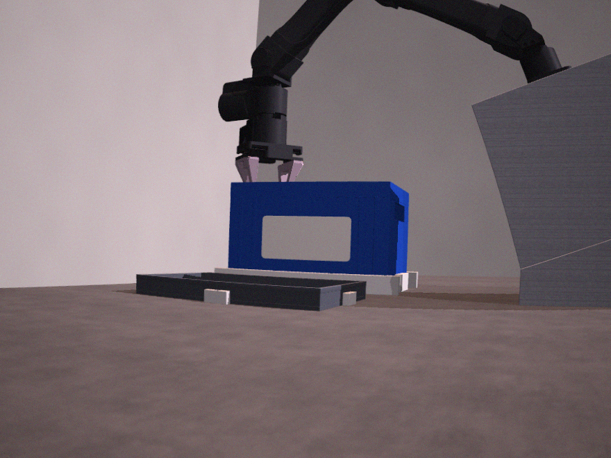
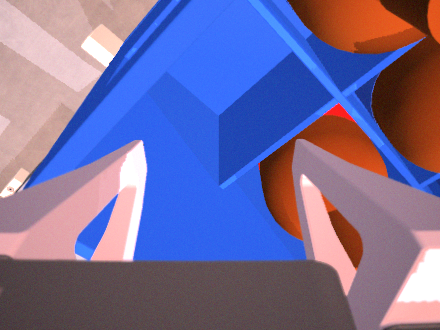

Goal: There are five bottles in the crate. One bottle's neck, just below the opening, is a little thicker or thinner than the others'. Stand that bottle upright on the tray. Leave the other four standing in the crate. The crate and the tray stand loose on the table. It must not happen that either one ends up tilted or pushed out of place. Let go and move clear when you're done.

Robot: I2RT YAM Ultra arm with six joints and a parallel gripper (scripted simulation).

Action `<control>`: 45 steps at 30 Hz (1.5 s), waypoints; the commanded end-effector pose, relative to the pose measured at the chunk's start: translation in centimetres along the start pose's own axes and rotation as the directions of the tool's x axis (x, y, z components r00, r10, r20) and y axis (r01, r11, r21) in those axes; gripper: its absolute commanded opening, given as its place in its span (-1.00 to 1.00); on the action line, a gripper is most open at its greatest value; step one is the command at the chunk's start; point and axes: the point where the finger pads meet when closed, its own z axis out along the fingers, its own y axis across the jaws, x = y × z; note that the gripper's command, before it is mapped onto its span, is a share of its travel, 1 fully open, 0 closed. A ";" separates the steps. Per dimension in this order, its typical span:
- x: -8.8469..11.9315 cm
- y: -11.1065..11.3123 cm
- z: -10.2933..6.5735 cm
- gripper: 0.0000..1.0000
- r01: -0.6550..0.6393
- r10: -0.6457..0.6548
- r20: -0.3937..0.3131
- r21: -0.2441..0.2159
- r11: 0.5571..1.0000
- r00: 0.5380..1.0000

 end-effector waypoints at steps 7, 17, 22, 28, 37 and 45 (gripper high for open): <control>-1.5 0.7 -1.0 0.21 0.001 0.000 0.049 -0.025 1.000 0.999; -1.5 0.7 -1.0 0.21 0.001 0.000 0.049 -0.025 1.000 0.999; -1.5 0.7 -1.0 -1.00 0.001 0.000 0.049 -0.025 1.000 0.999; -1.5 0.7 -1.0 -1.00 0.001 0.000 0.049 -0.025 1.000 0.999; -1.5 0.7 -1.0 -1.00 0.001 0.000 0.049 -0.025 1.000 0.999; -1.5 0.7 -1.0 -1.00 0.001 0.000 0.049 -0.025 1.000 0.999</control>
